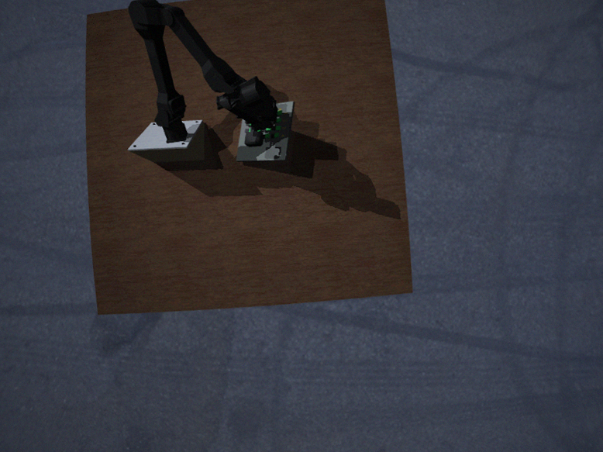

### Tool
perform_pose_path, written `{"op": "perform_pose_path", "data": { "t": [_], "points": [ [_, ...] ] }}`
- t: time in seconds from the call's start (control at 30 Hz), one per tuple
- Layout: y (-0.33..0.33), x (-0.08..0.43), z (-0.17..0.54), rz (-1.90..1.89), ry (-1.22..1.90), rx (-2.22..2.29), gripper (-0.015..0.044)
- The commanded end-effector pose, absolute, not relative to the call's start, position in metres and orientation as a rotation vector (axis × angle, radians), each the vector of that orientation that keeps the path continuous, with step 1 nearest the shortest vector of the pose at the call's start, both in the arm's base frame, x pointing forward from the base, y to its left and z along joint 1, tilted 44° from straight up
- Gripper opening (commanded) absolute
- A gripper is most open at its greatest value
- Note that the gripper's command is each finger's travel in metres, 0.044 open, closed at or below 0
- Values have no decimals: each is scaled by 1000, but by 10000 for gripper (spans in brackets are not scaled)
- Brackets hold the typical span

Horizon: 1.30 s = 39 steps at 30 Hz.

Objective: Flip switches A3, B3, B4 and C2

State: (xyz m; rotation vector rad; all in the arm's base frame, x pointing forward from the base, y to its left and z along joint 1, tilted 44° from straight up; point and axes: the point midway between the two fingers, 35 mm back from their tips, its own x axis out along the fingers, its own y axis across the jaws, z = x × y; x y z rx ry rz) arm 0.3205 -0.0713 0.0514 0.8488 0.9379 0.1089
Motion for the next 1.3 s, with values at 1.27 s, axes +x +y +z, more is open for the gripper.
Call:
{"op": "perform_pose_path", "data": {
  "t": [1.27],
  "points": [
    [-70, 324, 48, 104, 937, 850, 0]
  ]
}}
